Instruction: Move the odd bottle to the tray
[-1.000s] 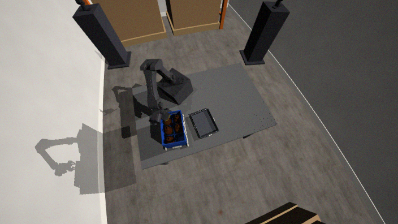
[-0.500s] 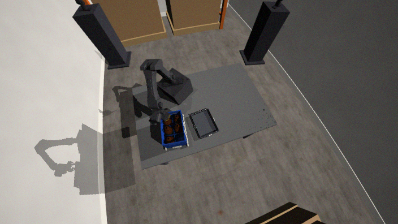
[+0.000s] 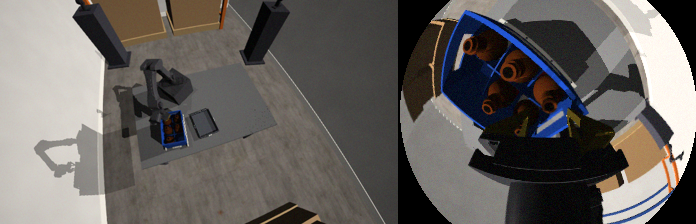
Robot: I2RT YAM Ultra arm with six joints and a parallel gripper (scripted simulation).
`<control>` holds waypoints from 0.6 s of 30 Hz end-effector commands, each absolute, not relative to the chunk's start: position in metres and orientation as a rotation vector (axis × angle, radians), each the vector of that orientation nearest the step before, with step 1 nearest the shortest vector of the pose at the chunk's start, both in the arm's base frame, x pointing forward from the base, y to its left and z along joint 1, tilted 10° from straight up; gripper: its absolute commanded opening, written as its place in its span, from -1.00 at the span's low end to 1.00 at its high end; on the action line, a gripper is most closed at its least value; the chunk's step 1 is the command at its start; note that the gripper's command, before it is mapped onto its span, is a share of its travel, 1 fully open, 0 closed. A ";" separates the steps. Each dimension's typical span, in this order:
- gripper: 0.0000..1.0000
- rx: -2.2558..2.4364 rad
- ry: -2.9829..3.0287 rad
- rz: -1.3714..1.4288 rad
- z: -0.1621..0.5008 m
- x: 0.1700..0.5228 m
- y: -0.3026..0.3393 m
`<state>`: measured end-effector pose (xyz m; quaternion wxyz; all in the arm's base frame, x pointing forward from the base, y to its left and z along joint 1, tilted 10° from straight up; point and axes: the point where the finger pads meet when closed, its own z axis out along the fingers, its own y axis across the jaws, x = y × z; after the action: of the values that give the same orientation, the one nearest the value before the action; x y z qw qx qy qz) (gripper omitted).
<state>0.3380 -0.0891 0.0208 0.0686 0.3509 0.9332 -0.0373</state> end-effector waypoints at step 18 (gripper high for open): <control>0.21 1.053 2.776 -0.106 0.018 0.348 -0.096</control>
<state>0.3397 -0.0904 0.0152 0.0671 0.3509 0.9332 -0.0376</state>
